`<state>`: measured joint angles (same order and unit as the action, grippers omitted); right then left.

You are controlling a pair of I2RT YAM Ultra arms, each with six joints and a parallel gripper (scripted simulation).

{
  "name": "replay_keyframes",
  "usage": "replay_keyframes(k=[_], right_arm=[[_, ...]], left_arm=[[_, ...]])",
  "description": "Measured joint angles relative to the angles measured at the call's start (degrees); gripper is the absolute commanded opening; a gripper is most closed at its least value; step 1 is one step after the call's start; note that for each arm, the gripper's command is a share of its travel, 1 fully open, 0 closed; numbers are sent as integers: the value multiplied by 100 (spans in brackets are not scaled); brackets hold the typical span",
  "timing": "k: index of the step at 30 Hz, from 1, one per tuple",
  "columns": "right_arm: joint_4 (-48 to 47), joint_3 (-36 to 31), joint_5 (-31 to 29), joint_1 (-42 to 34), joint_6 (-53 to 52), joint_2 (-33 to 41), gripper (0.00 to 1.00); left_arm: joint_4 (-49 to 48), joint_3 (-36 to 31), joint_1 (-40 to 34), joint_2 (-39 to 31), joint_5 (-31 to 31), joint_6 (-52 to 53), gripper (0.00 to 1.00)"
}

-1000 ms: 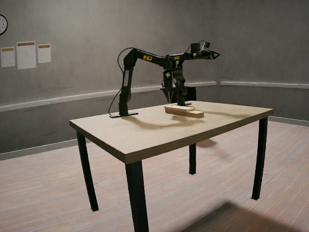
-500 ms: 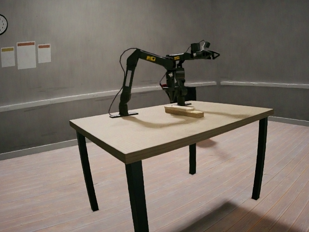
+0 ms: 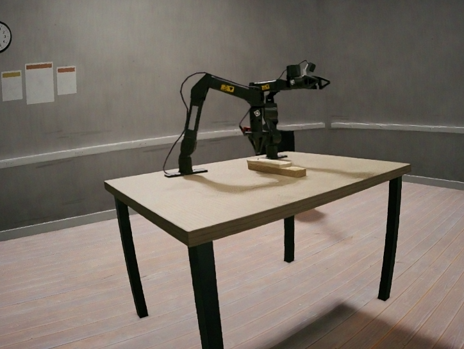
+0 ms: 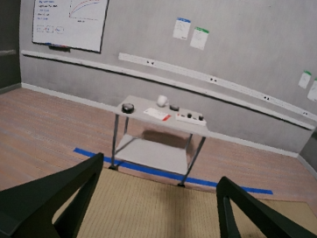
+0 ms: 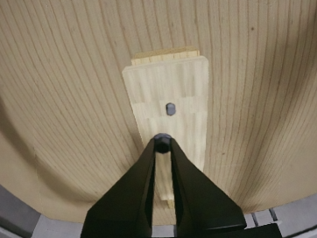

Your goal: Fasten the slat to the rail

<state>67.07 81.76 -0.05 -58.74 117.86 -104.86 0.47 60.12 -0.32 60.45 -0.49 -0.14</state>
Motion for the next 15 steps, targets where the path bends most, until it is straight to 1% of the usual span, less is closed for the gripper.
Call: replay_keyframes(k=[15], right_arm=[[2, 0, 0, -79, 0, 0, 12]], left_arm=[[0, 0, 0, 0, 0, 0, 100]])
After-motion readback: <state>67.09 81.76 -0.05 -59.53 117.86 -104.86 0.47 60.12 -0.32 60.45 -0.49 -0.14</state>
